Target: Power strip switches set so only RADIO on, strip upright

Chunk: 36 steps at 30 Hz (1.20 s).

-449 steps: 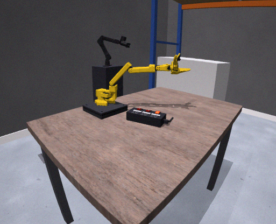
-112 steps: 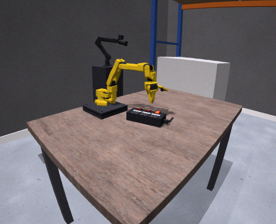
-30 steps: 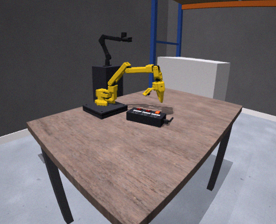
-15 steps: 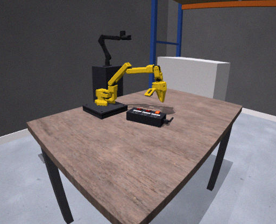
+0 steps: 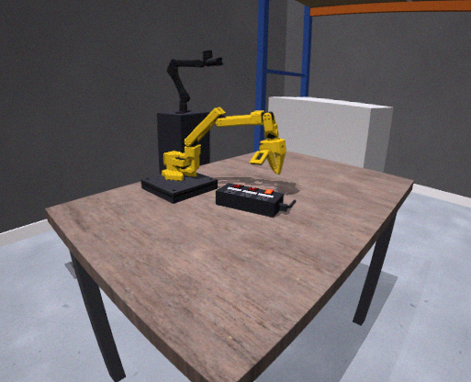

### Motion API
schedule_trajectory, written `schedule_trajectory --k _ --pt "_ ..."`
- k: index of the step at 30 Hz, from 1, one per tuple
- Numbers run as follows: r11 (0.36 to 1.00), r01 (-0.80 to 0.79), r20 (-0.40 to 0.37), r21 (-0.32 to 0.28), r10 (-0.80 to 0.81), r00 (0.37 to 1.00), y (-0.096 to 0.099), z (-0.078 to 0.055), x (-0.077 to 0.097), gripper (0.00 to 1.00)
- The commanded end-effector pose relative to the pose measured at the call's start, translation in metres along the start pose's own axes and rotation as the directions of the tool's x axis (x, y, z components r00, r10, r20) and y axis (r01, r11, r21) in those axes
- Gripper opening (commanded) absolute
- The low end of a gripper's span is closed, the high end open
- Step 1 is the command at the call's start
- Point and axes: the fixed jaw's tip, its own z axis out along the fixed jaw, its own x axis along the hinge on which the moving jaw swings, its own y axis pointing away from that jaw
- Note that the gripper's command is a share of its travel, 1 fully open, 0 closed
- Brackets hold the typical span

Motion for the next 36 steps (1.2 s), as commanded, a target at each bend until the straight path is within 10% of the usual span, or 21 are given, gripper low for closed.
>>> schedule_trajectory --k 1,36 --pt "0.998 0.053 0.004 0.013 -0.053 0.999 -0.0018 0.0018 0.0025 0.0" --pt "0.986 0.166 0.001 0.012 -0.166 0.986 -0.0025 0.0022 0.0055 0.0"
